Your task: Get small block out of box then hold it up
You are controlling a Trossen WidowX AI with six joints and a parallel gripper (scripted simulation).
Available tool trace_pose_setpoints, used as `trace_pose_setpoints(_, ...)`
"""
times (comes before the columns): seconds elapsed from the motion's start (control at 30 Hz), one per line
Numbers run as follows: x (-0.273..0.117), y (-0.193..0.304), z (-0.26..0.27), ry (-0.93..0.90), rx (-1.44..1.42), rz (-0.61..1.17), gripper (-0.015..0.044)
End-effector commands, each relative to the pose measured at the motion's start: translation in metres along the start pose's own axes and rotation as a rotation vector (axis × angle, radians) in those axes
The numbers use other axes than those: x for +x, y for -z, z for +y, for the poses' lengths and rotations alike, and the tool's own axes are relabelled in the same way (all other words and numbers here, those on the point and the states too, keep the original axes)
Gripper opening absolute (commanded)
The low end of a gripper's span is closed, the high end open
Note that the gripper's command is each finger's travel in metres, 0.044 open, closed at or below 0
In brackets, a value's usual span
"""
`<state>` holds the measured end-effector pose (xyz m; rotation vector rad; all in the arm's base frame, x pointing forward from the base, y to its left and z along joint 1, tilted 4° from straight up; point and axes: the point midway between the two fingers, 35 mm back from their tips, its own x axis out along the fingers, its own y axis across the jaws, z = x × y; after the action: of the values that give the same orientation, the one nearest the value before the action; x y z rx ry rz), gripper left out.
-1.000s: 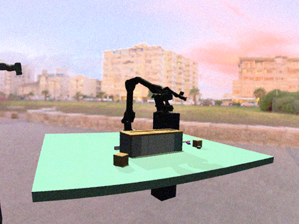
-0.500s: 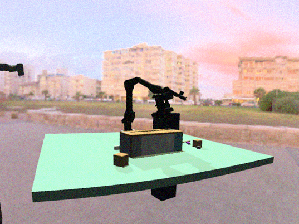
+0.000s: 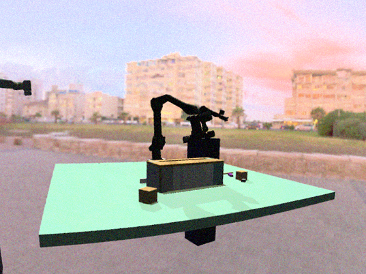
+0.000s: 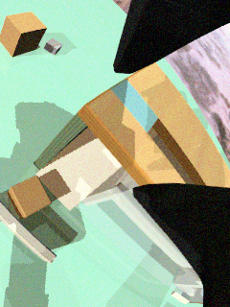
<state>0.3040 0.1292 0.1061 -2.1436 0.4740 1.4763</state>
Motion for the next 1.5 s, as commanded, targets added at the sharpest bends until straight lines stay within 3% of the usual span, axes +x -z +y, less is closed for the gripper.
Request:
trace_pose_setpoints(0.0, -0.001, -0.007, 0.003, -0.028, -0.593, 0.063, 0.0285)
trace_pose_setpoints(0.47, 0.002, -0.008, 0.003, -0.028, -0.593, 0.063, 0.0285)
trace_pose_setpoints(0.7, 0.084, -0.036, 0.025, -0.028, -0.593, 0.062, 0.0285)
trace_pose_setpoints(1.47, 0.114, -0.043, 0.03, -0.028, -0.593, 0.062, 0.0285)
